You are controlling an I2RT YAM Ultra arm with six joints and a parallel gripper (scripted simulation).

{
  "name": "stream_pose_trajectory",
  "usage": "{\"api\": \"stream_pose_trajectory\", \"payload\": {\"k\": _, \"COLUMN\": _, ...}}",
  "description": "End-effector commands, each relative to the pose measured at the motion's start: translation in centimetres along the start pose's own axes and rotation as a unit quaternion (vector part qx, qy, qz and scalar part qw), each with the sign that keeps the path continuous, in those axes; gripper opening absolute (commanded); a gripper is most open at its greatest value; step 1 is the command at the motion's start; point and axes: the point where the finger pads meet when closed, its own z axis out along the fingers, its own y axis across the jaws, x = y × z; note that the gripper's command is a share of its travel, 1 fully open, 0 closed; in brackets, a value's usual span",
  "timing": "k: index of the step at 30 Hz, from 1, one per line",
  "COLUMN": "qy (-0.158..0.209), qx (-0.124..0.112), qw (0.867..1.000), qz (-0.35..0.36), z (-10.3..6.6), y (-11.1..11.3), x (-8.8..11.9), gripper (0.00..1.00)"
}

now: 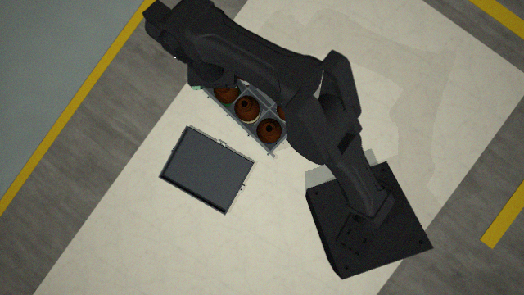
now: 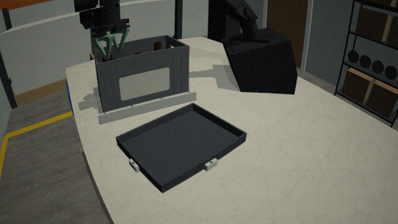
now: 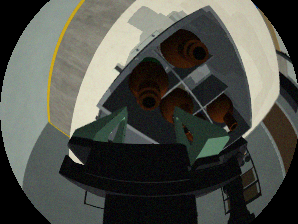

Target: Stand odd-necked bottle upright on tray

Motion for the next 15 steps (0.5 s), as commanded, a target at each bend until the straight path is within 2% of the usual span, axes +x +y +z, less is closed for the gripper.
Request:
{"api": "stream_pose_trajectory", "payload": {"k": 1, "qy": -0.018, "qx": -0.019, "qw": 1.0, "qz": 0.003, "z": -1.49, "y": 0.05, "x": -0.64, "gripper": 0.61}}
{"api": "stream_pose_trajectory", "payload": {"k": 4, "qy": -0.024, "qx": -0.025, "qw": 0.999, "qz": 0.005, "z": -1.89, "y": 0.35, "x": -1.0, "gripper": 0.61}}
{"api": "stream_pose_trajectory", "payload": {"k": 15, "qy": -0.021, "qx": -0.022, "qw": 1.0, "qz": 0.003, "z": -1.63, "y": 0.3, "x": -0.75, "gripper": 0.61}}
